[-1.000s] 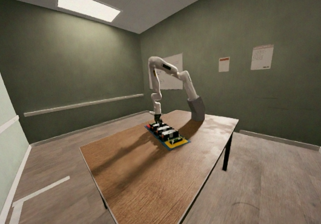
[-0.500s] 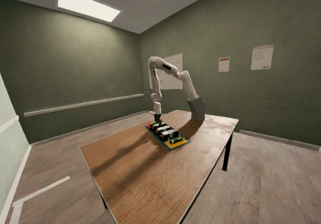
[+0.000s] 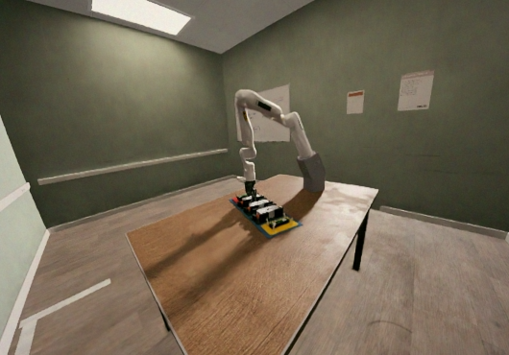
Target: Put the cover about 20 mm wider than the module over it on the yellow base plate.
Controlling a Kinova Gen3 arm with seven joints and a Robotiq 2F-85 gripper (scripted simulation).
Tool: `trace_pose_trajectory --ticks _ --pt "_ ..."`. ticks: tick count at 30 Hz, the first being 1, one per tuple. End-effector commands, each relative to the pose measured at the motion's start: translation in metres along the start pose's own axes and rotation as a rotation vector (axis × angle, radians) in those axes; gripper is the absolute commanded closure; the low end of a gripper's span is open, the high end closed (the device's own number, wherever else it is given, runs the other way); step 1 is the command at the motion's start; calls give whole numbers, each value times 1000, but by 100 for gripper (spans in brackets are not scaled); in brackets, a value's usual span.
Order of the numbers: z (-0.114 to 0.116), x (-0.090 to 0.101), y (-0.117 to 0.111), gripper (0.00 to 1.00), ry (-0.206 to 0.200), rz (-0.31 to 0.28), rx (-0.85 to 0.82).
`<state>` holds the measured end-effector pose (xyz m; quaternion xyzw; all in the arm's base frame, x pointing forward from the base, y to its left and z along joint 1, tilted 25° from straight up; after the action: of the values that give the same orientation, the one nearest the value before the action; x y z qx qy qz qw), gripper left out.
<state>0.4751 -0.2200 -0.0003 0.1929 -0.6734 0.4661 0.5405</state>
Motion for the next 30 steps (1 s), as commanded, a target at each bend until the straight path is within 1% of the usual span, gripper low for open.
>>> trace_pose_trajectory --ticks 1,4,5,30 --pt "0 1 -1 30 -1 1 0" --pt "0 1 -1 30 -1 1 0" --pt "0 1 -1 100 -1 1 0" --pt "0 1 -1 100 -1 1 0"
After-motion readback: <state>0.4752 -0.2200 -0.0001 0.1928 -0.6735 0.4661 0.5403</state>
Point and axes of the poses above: the point where the finger pads meet when closed, its own x axis back along the fingers, its own z axis across the jaws, y = z × x, the point moved 3 cm from there along x, back along the fingers, and after that the axes turned 11 degrees about -x, right-handed, at the moved point
